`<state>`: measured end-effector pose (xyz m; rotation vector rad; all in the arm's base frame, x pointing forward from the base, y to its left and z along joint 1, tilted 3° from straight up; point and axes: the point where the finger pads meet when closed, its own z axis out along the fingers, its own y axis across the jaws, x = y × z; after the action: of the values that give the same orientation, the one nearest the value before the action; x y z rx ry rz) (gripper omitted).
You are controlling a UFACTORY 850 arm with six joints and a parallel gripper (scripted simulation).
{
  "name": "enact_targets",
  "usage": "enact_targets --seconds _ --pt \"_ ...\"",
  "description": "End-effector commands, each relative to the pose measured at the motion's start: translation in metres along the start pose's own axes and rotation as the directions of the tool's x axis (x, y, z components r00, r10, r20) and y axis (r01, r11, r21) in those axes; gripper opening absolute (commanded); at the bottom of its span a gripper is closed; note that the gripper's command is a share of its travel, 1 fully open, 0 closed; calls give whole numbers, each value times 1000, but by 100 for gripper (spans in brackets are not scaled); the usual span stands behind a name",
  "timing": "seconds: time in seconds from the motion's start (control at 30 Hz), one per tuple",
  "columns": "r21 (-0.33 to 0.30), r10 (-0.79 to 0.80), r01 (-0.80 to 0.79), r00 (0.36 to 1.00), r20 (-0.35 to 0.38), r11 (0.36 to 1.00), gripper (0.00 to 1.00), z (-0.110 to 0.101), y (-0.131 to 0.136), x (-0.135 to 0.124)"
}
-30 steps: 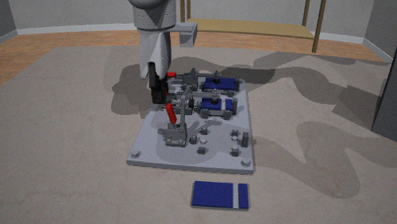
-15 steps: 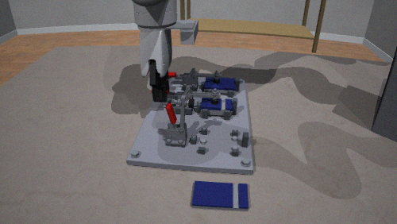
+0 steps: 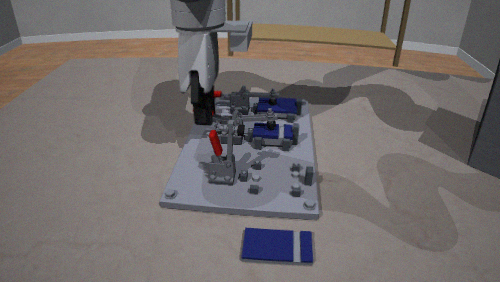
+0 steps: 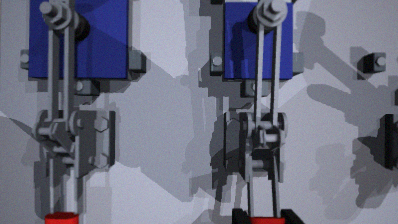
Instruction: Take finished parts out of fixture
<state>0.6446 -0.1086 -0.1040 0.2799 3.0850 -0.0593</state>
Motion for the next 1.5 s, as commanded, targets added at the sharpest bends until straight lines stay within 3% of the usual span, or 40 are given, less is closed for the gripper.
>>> enact_targets --seconds 0.0,1.47 --pt "0 0 0 1000 2 1000 0 -3 0 0" --pt "0 0 0 1000 2 1000 0 -19 0 28"
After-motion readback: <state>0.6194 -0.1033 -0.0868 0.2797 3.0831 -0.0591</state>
